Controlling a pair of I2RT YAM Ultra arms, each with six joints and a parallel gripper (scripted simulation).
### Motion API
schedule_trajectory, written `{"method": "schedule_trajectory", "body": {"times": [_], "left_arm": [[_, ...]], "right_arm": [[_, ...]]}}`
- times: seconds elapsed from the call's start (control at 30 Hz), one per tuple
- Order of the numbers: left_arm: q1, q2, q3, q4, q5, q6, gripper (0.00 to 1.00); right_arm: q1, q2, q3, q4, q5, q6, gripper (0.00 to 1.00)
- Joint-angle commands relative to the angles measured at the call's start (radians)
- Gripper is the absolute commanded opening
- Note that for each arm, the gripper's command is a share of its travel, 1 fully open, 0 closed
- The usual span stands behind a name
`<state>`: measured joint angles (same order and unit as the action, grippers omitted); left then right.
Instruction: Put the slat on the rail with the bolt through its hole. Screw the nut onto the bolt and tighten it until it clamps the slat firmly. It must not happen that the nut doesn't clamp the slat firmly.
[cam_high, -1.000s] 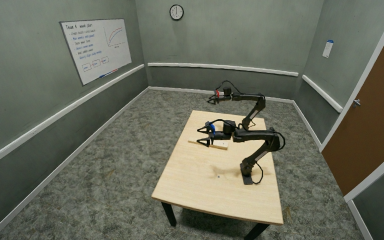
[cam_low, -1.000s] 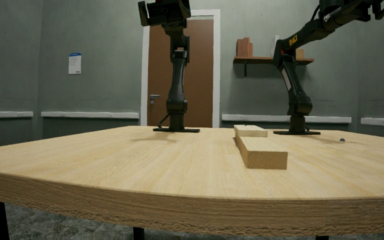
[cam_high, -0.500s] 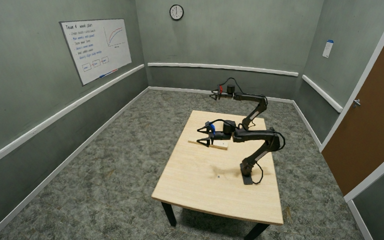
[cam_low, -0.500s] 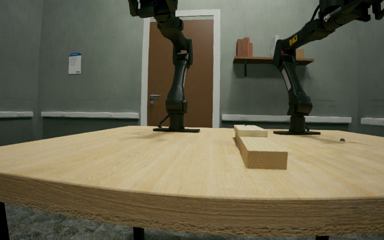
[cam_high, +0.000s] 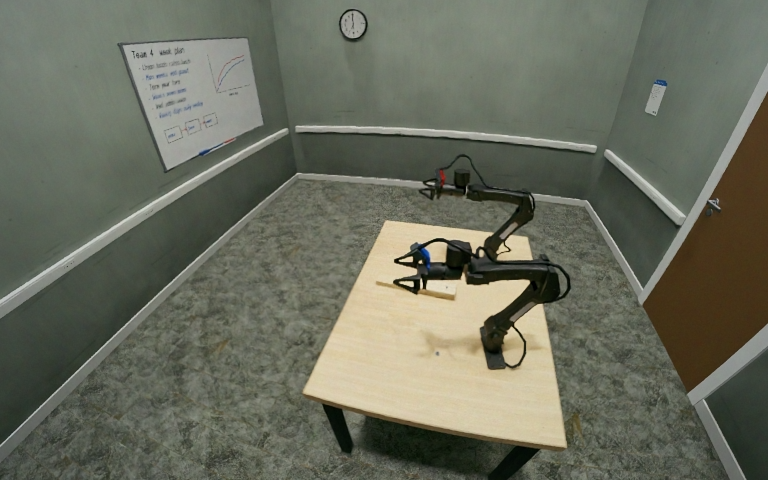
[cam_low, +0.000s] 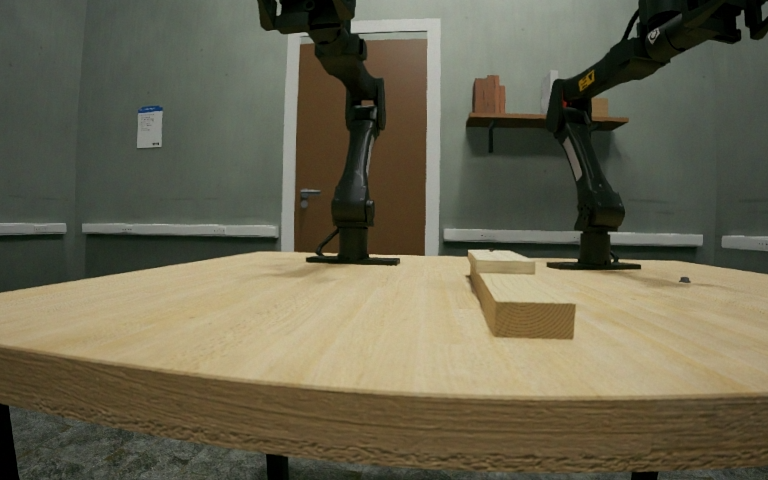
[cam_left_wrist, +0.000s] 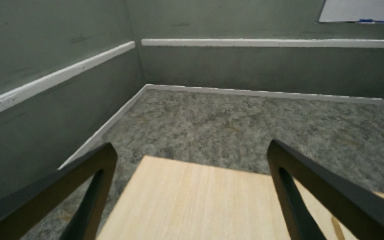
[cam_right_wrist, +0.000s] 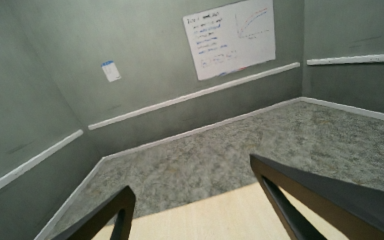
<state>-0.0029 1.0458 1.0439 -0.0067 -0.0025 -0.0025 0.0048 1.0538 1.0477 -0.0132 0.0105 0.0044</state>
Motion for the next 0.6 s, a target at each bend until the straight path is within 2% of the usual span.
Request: {"method": "schedule_trajectory", "body": {"times": [0.0,0.57], "left_arm": [[0.003,-0.001,0.008,0.011,0.002,0.002,1.0],[0.003,-0.001,0.008,0.016,0.002,0.002,1.0]], "right_arm": [[-0.01,-0.019,0.002,0.03,-0.009,-0.012,1.0],[-0.005,-0.009,0.005,0.018,-0.01,-0.005,1.0]]}}
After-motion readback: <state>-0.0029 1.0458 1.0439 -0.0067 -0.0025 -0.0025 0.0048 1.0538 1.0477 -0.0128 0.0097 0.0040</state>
